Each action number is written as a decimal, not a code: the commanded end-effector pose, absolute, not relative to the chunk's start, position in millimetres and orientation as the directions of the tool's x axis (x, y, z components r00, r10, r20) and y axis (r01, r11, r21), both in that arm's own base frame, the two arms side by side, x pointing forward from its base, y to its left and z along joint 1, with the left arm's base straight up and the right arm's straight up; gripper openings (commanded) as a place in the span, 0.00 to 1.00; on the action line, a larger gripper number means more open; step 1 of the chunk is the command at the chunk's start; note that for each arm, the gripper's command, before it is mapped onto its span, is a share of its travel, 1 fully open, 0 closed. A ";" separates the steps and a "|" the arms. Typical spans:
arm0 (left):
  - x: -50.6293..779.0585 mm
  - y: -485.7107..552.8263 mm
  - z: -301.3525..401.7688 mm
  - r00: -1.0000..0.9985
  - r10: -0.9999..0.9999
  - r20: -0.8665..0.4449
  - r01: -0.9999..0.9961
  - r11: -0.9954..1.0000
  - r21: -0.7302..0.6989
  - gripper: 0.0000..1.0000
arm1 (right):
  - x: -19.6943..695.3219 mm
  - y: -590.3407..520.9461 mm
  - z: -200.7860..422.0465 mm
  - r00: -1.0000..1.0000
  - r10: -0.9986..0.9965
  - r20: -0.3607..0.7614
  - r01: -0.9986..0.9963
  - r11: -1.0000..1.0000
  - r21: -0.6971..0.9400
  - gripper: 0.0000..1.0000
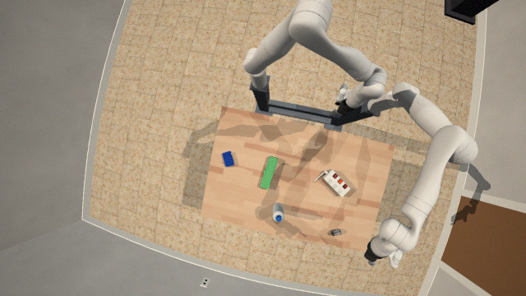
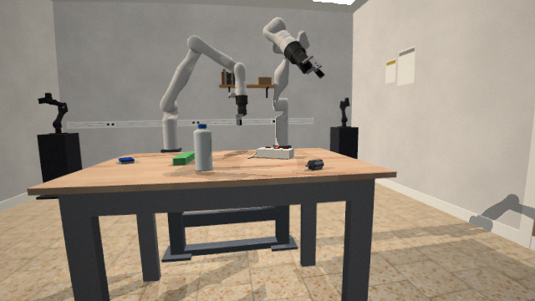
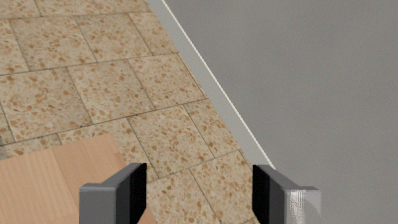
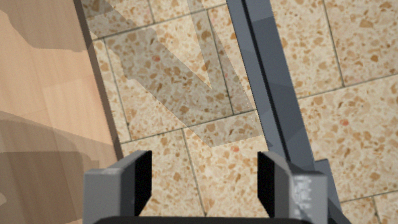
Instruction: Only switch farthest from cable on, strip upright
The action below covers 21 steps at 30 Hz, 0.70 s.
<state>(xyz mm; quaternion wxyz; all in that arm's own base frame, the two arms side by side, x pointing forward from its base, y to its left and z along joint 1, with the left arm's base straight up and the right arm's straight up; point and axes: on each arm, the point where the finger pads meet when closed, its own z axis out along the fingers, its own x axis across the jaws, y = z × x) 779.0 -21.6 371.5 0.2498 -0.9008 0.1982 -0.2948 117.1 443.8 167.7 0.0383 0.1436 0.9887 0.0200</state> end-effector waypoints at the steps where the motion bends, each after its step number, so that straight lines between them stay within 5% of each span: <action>1: 779.1 -21.6 373.5 0.746 -0.504 0.434 -0.208 -0.797 -0.567 1.00 | 94.8 432.9 173.9 -0.972 0.232 -0.036 0.231 0.973 0.026 1.00; 21: 779.1 -21.6 373.5 0.746 -0.504 0.434 -0.208 -0.797 -0.567 1.00 | 71.1 419.1 180.4 -0.986 0.167 0.000 0.167 0.986 0.000 1.00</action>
